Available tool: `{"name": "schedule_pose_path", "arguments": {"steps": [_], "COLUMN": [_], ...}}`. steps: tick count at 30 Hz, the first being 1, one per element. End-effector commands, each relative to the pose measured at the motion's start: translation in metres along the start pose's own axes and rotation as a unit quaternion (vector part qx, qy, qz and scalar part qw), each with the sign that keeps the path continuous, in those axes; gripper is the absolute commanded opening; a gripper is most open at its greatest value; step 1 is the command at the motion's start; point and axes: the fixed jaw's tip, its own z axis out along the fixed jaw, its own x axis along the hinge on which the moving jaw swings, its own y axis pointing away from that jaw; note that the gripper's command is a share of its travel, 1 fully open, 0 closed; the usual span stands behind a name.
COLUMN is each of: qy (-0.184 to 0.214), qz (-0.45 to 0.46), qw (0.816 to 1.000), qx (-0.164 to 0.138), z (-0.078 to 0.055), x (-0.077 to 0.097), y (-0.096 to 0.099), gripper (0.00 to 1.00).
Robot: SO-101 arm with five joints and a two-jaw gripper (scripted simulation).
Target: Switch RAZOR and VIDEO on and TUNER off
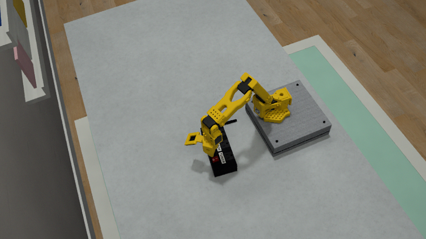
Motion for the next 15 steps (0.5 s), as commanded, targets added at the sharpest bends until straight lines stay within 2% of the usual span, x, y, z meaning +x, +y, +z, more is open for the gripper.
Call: {"name": "schedule_pose_path", "arguments": {"steps": [1, 15], "qy": [-0.001, -0.001], "qz": [-0.024, -0.120], "qw": [1.000, 0.993], "qx": [-0.002, -0.002], "z": [-0.0036, -0.0059], "x": [-0.0017, -0.0068], "y": [-0.0025, -0.0098], "gripper": [0.00, 0.00]}}
